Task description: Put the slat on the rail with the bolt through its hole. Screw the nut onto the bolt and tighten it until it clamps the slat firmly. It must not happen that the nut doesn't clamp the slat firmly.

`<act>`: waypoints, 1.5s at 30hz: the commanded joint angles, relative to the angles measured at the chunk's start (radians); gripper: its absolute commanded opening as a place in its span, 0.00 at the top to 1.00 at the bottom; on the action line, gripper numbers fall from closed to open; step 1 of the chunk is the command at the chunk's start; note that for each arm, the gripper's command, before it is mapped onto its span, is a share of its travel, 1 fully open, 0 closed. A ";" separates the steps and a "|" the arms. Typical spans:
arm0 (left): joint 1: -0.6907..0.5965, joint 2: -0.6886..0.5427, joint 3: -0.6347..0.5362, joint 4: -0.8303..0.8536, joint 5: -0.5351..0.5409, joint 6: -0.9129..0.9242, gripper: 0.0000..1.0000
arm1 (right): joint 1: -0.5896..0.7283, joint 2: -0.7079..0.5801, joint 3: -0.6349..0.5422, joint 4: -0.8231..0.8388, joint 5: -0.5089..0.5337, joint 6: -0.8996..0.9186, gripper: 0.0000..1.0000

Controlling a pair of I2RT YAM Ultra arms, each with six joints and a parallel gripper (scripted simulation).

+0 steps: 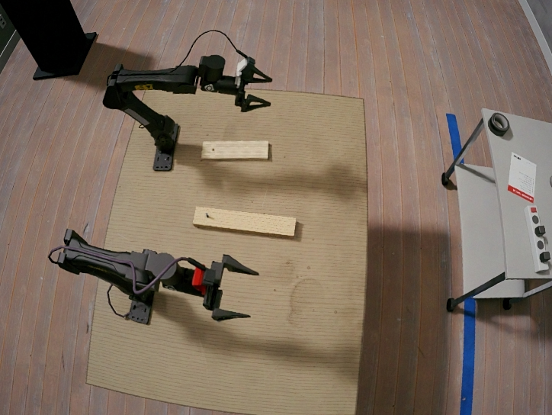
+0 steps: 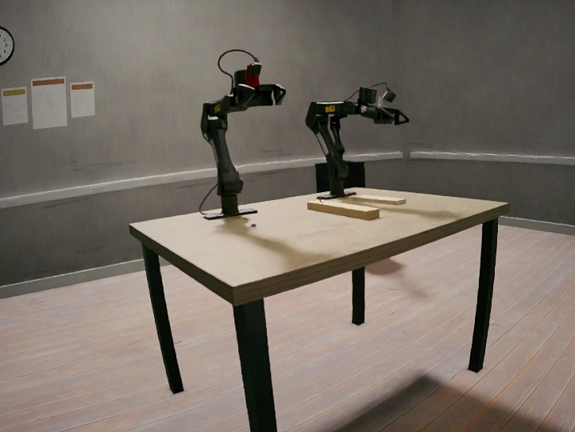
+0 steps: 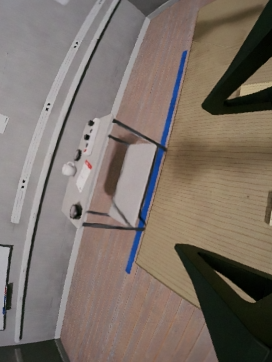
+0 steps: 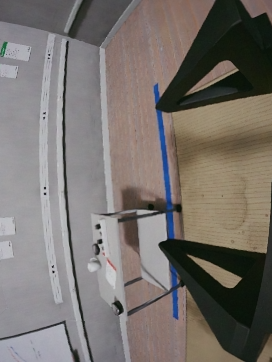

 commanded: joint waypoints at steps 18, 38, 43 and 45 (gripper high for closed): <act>-0.040 0.020 -0.069 -0.232 -0.005 -0.040 0.00 | 0.001 -0.003 0.007 -0.004 -0.002 -0.002 0.00; -0.070 0.048 -0.133 -0.454 -0.006 -0.072 0.00 | 0.001 -0.003 0.007 -0.004 -0.002 -0.002 0.00; -0.075 0.046 -0.146 -0.490 -0.006 -0.078 0.00 | 0.001 -0.003 0.007 -0.004 -0.002 -0.002 0.00; -0.078 0.054 -0.152 -0.517 -0.006 -0.082 0.00 | 0.001 -0.003 0.007 -0.004 -0.002 -0.002 0.00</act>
